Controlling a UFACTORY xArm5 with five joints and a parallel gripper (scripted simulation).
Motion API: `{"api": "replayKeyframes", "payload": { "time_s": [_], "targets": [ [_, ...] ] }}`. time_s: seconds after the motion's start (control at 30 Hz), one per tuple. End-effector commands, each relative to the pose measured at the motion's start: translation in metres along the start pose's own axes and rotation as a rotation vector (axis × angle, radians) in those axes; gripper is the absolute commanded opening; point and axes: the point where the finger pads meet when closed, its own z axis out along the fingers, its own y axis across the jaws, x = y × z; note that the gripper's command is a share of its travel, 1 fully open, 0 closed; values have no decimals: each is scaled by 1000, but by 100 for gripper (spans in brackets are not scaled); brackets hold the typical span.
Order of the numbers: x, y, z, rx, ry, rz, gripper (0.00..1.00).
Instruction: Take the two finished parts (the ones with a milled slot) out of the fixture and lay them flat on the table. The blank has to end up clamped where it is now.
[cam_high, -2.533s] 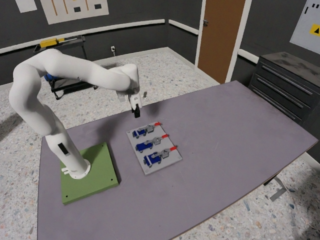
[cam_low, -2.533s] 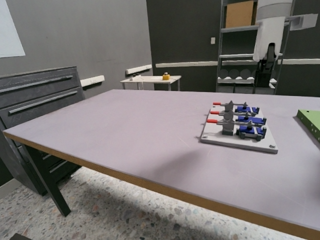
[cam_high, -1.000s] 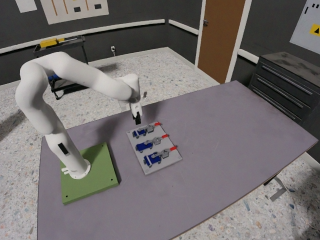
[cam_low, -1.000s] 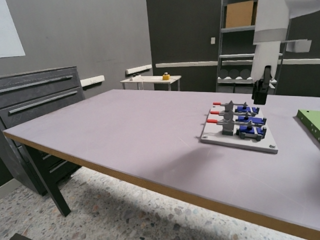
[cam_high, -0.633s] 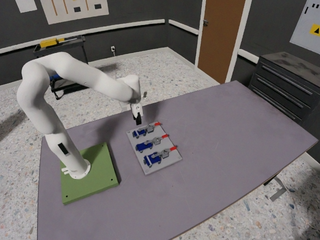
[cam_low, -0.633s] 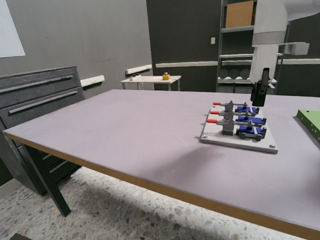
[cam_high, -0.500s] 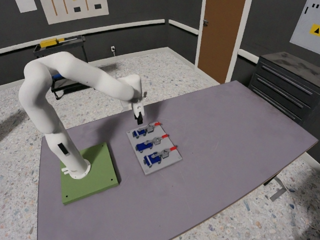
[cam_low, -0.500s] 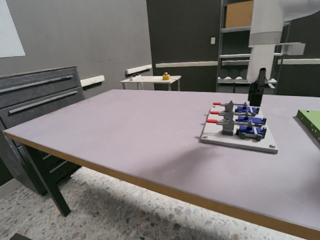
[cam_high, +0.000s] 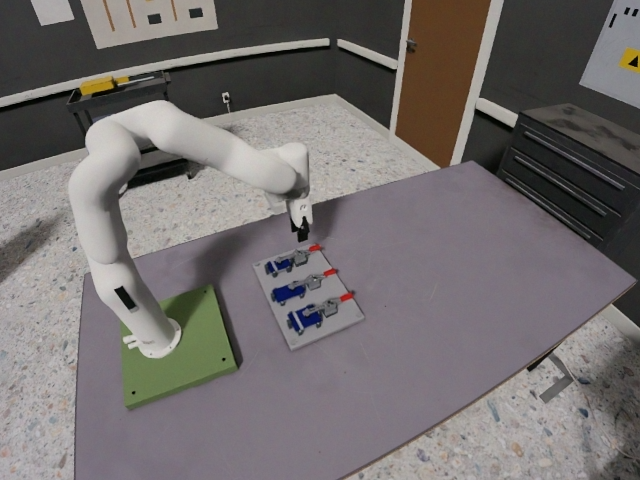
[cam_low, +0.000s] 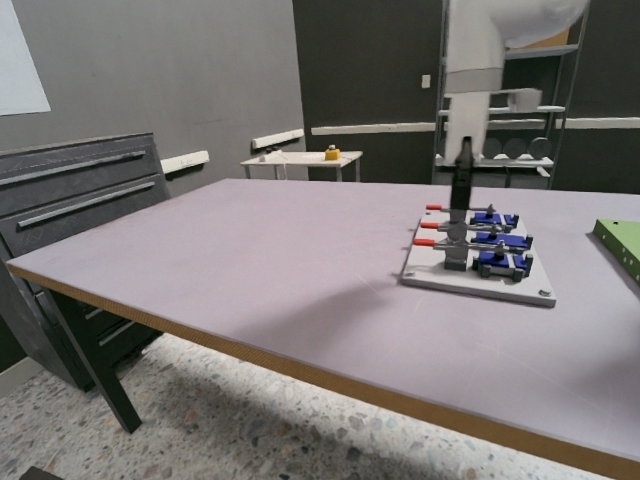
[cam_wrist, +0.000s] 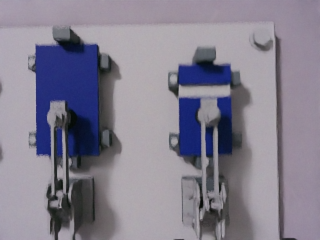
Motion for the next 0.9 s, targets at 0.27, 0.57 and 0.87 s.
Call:
{"api": "replayKeyframes", "payload": {
  "time_s": [0.27, 0.57, 0.87],
  "targets": [
    [-46, 1, -1, 0, 1, 0, 48],
    [-47, 1, -1, 0, 1, 0, 48],
    [-47, 1, 10, 0, 1, 0, 48]
  ]
}}
